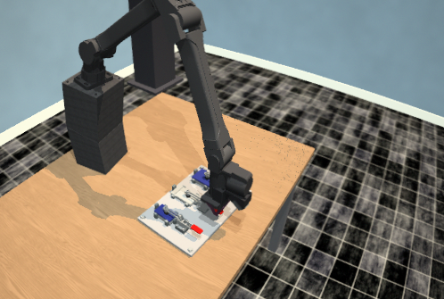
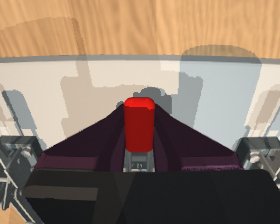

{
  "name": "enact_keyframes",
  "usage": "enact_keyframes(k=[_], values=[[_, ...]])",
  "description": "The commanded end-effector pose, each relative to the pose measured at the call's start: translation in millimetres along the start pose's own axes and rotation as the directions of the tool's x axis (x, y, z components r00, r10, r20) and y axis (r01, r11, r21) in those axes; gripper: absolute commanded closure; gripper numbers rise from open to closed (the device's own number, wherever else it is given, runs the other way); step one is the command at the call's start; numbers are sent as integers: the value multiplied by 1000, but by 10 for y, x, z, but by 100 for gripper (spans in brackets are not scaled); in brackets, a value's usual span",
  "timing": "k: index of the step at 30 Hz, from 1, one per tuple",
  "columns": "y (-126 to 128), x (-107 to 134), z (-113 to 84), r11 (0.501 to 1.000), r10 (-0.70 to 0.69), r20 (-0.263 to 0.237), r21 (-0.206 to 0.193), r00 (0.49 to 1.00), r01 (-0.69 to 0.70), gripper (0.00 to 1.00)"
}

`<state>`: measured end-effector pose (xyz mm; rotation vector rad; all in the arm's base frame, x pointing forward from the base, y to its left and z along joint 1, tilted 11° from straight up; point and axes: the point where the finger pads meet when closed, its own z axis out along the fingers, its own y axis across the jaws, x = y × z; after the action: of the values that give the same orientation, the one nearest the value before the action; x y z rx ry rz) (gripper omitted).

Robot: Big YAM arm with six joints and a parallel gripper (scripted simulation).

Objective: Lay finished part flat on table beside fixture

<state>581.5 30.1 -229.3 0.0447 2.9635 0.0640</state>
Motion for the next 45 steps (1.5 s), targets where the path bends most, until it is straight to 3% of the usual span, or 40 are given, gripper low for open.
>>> enact_keyframes(k=[1,23,29,45], values=[[75,-270,-106,1000,-3,46,-8,999,3,100],[86,-352,-252,1000,-3,67,-10,998,4,100],[68,-151,-225,1000,-2,34,-7,999,2,100],[69,-85,-302,1000,-2,28,-7,1000,2,100]])
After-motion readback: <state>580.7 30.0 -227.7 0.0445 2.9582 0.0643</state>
